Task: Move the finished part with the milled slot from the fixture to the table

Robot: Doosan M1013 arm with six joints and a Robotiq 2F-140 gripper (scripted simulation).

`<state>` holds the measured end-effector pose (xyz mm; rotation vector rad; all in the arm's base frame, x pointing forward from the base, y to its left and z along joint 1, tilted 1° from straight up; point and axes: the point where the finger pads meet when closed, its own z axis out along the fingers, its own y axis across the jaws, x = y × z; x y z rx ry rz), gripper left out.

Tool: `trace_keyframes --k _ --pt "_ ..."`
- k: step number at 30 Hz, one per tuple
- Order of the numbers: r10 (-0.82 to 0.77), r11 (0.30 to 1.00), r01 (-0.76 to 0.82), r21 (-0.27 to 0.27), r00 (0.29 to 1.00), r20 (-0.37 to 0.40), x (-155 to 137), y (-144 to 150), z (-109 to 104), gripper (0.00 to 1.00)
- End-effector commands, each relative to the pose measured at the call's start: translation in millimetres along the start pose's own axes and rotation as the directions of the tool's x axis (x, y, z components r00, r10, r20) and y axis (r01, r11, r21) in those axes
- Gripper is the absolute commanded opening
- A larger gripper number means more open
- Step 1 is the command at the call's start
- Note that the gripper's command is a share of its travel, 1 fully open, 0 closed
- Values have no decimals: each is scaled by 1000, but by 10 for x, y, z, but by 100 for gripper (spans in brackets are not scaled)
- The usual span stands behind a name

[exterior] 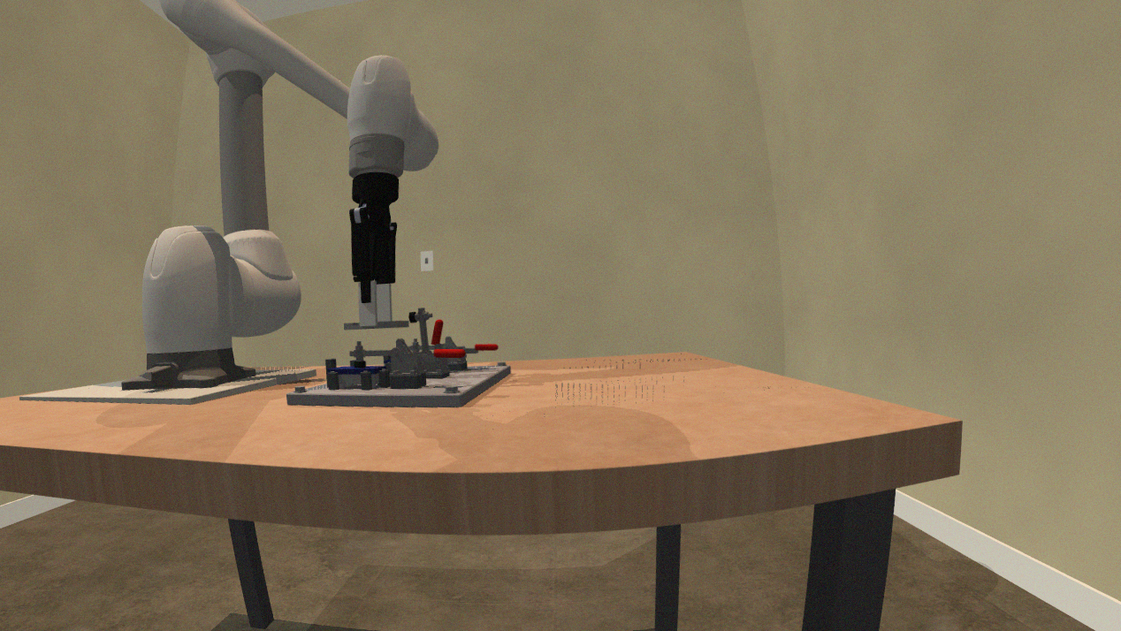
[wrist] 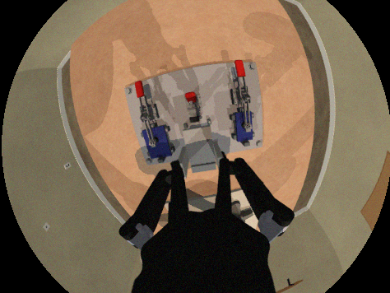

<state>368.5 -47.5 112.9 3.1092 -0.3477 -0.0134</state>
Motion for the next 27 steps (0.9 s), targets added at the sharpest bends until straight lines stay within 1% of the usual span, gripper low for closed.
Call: trace_keyframes --k 1,14,20,27 --pt "0 1000 0 0 1000 0 0 -3 0 0" --pt "0 1000 0 0 1000 0 0 -84 0 0" --pt "0 1000 0 0 1000 0 0 -196 -1 0" --pt "0 1000 0 0 1000 0 0 -392 -1 0"
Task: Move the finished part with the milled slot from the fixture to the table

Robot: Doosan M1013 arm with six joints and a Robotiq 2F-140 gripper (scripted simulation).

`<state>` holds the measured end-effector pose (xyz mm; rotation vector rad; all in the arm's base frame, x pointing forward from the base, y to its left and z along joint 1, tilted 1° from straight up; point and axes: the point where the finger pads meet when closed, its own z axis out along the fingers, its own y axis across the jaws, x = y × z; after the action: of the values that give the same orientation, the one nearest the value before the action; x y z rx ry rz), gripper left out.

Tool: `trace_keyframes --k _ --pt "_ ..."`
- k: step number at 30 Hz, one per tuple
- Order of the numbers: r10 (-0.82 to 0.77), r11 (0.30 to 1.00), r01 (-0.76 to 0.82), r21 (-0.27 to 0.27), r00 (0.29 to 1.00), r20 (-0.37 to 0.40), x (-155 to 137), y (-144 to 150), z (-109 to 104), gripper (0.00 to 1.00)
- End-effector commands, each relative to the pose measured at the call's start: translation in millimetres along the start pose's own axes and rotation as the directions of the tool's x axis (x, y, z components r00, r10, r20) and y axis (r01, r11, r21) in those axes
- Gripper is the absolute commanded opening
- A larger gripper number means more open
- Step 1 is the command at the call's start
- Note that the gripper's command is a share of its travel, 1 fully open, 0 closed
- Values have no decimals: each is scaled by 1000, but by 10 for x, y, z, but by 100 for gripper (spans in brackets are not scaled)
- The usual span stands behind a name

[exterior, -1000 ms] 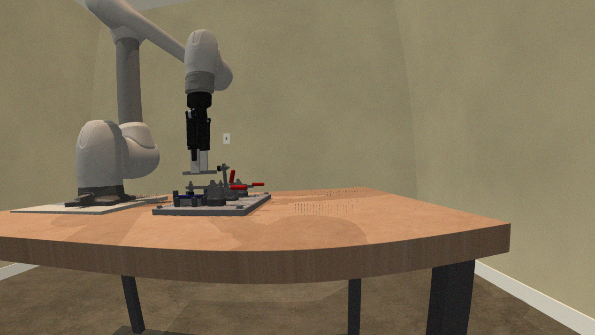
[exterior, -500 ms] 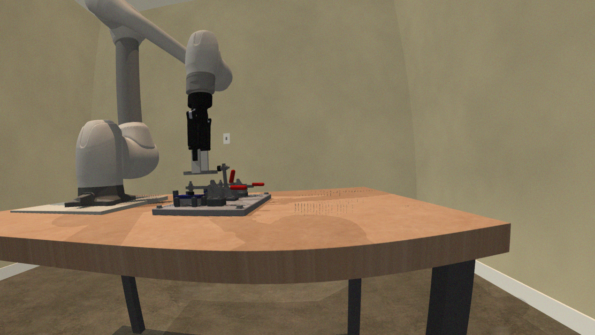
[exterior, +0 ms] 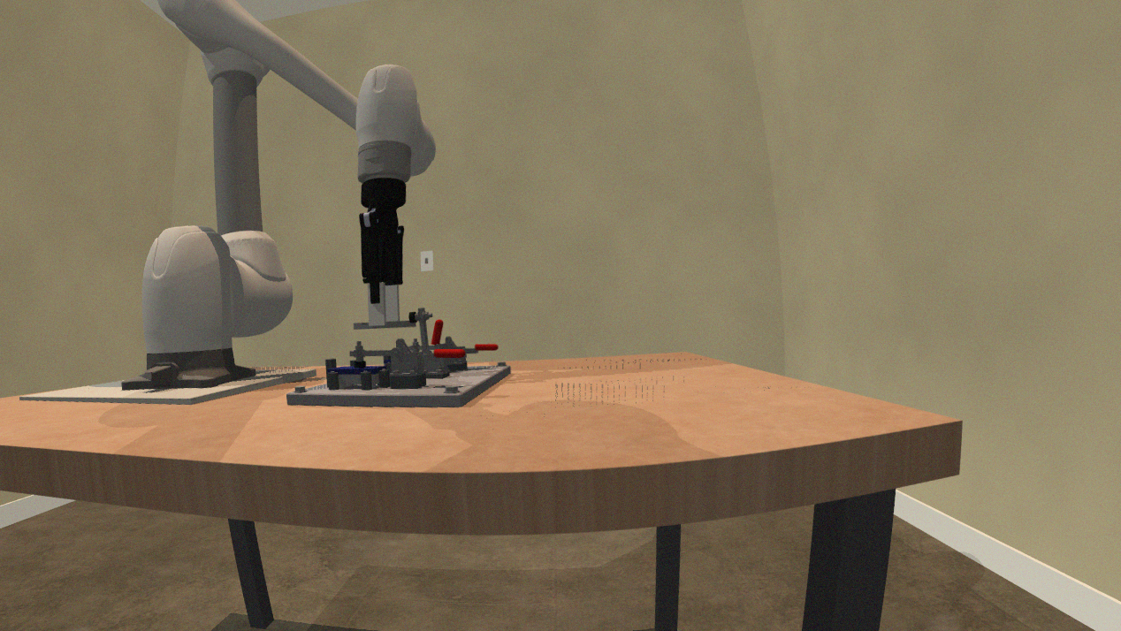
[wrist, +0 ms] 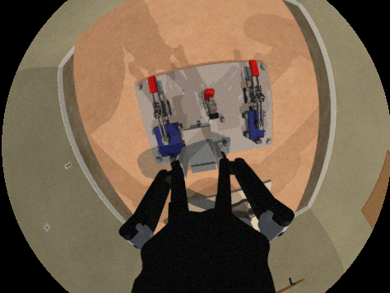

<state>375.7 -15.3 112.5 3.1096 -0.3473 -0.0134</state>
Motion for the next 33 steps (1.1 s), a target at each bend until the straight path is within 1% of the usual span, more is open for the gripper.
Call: trace_keyframes --k 1,6,17,19,33 --pt "0 1000 0 0 1000 0 1 -62 0 0" --pt "0 1000 0 0 1000 0 1 -203 0 0" --pt "0 1000 0 0 1000 0 1 -668 -1 0" --pt "0 1000 0 0 1000 0 1 -668 -1 0" --pt "0 1000 0 0 1000 0 1 -1316 -1 0"
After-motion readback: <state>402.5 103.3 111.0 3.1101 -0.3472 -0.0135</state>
